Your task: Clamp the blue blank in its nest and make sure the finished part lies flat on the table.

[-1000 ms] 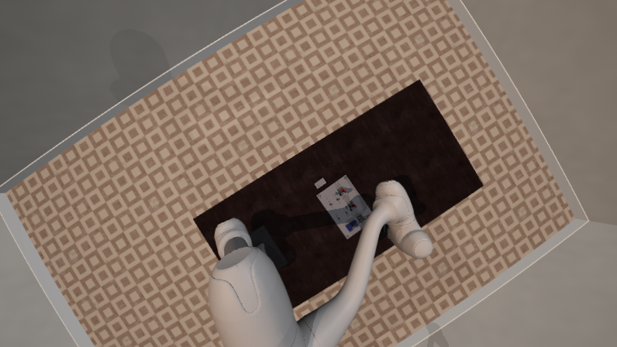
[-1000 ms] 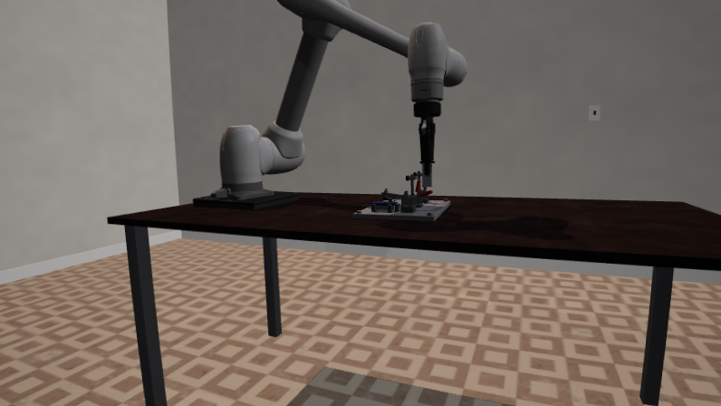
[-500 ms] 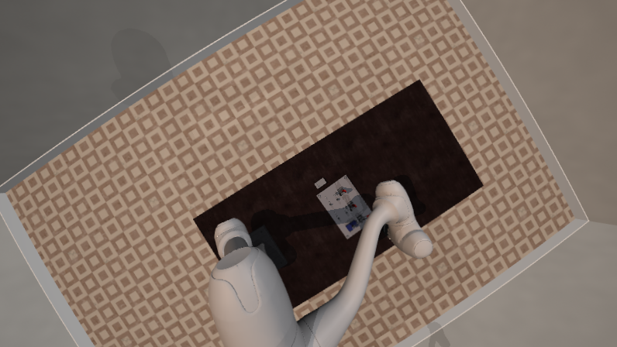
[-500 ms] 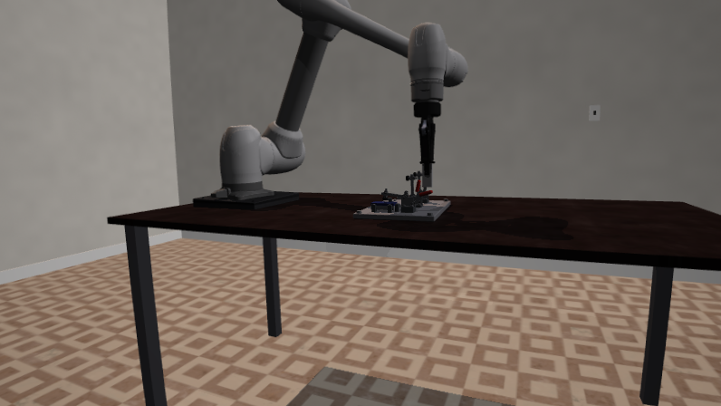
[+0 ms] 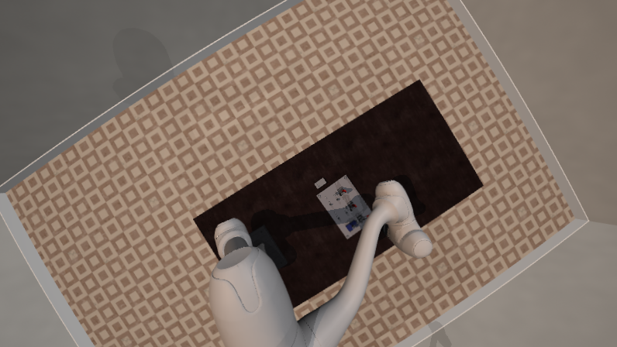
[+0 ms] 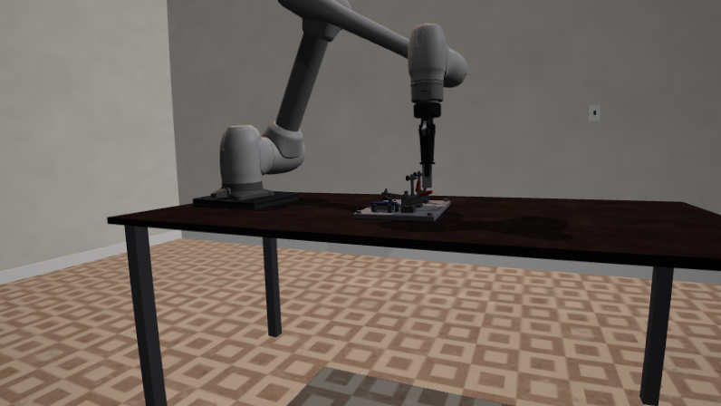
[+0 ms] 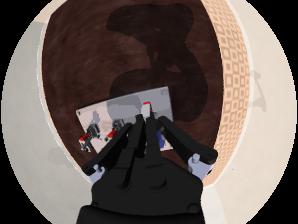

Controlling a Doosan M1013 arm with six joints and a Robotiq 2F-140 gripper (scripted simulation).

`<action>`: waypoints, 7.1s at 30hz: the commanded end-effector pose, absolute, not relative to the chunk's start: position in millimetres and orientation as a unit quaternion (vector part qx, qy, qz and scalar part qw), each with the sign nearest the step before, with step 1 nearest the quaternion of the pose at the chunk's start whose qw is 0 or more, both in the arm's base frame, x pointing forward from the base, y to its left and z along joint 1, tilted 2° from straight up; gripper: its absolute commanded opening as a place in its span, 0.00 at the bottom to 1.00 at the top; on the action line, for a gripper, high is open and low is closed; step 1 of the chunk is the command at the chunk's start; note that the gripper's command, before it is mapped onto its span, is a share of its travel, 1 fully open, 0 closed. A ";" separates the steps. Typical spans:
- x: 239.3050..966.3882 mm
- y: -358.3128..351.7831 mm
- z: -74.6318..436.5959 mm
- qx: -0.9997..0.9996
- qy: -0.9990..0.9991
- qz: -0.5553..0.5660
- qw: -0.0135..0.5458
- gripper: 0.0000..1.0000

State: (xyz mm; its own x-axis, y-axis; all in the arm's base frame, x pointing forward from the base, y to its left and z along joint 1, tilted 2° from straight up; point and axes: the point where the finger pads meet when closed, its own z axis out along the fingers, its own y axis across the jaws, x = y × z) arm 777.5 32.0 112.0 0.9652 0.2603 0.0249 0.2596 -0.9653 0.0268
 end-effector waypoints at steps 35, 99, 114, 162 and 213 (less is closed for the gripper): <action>777.6 31.9 108.1 0.991 0.131 0.014 0.012 0.00; 777.8 31.8 100.2 0.991 0.131 0.014 0.012 0.00; 777.9 31.8 99.1 0.991 0.131 0.014 0.012 0.00; 778.0 31.7 94.2 0.991 0.131 0.014 0.012 0.00; 778.2 31.5 88.2 0.991 0.131 0.014 0.012 0.00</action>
State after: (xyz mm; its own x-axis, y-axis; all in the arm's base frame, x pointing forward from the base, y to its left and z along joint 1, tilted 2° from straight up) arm 778.2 31.5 88.0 0.9652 0.2603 0.0249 0.2596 -0.9653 0.0268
